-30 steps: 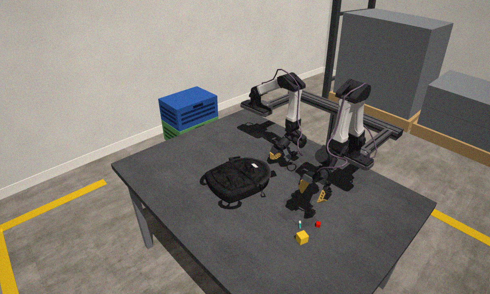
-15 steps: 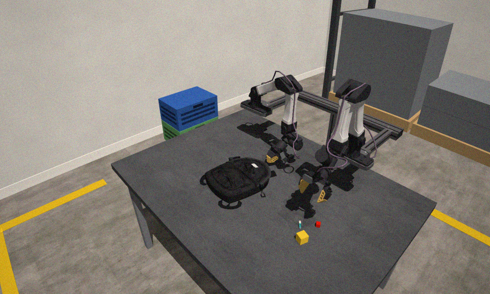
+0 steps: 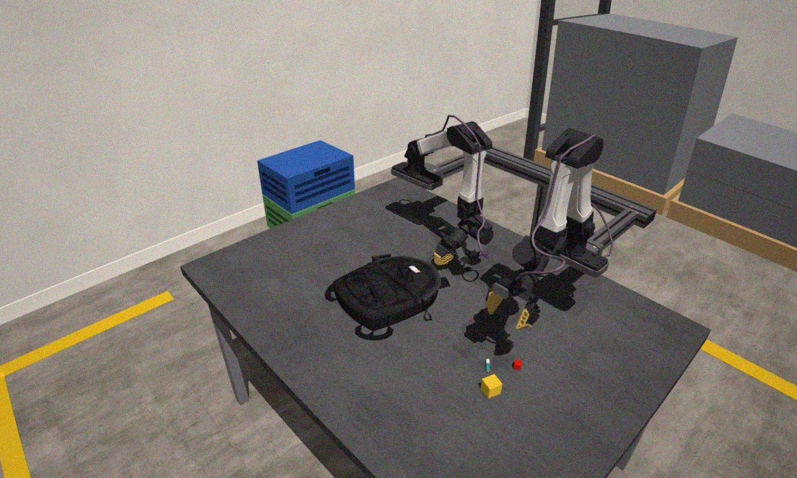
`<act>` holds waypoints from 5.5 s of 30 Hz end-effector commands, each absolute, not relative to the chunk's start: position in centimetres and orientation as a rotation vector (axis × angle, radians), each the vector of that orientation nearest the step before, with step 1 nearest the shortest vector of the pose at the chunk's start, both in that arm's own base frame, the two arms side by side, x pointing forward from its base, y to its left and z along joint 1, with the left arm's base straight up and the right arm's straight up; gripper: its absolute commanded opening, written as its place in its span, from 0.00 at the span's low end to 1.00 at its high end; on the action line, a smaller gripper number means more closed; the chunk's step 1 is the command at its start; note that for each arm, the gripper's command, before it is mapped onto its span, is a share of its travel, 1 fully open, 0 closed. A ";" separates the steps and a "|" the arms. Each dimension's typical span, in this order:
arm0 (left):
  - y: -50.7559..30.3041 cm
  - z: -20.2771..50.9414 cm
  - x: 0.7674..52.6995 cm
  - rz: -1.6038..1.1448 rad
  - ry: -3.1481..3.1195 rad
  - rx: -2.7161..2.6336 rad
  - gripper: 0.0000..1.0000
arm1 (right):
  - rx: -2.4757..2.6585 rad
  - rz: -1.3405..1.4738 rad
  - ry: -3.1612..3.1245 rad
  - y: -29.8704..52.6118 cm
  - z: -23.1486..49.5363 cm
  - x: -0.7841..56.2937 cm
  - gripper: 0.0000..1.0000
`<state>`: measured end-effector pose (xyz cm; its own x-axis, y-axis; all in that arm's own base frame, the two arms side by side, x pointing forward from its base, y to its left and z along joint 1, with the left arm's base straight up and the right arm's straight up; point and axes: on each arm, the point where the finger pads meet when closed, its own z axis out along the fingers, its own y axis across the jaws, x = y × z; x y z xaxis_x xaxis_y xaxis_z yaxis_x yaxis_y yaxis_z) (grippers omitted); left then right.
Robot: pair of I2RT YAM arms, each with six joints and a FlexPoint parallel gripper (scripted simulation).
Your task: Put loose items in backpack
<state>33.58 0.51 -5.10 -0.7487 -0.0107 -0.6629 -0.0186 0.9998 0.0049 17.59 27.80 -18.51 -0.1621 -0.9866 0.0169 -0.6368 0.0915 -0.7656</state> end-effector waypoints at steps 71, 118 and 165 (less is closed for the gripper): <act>0.5 -4.8 33.9 0.015 2.403 -0.022 0.90 | -1.554 -0.857 1.851 28.2 -16.9 21.5 0.00; 0.5 -4.8 33.9 0.015 2.405 -0.022 0.90 | -1.533 -0.831 1.851 28.3 -16.6 21.0 0.00; 0.5 -4.8 33.8 0.015 2.408 -0.022 0.90 | -1.538 -0.834 1.851 26.9 -10.8 26.0 0.00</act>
<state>33.44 0.51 -5.23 -0.7539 -0.0107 -0.6569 -0.0186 0.9998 0.0050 24.56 26.18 -12.72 -0.1577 -0.9874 0.0083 -0.6453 0.0967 -0.7578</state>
